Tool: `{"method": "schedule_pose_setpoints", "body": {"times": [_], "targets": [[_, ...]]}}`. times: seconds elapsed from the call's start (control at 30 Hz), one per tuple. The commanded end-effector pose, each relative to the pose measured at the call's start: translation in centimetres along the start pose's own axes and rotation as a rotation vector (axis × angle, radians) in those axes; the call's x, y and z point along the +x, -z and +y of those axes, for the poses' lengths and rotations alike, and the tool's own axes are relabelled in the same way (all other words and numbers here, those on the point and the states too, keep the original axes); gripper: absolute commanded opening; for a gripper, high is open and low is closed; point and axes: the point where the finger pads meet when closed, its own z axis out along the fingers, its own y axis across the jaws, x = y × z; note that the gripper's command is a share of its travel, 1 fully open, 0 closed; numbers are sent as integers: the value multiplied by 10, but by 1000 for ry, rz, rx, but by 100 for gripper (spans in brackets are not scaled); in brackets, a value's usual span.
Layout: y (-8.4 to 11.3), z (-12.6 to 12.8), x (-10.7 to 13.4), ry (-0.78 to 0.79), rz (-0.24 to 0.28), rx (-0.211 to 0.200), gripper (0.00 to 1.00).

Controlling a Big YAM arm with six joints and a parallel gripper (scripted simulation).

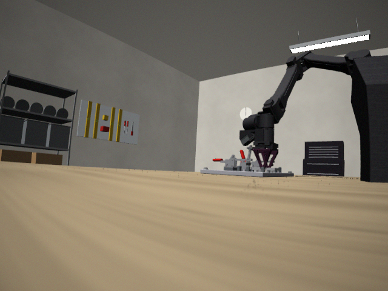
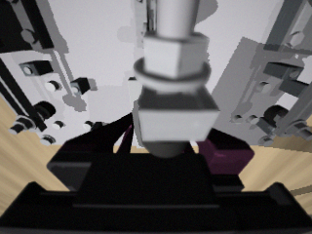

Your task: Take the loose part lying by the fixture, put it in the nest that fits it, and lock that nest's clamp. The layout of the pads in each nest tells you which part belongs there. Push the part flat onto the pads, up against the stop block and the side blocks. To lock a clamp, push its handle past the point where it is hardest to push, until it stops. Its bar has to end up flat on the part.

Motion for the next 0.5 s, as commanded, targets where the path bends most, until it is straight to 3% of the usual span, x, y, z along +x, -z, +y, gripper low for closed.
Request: {"method": "schedule_pose_setpoints", "body": {"times": [0.0, 0.47], "targets": [[-10, 0, 6, -7, 15, -1, 0], [-10, 0, 5, -5, 19, -2, 0]]}}
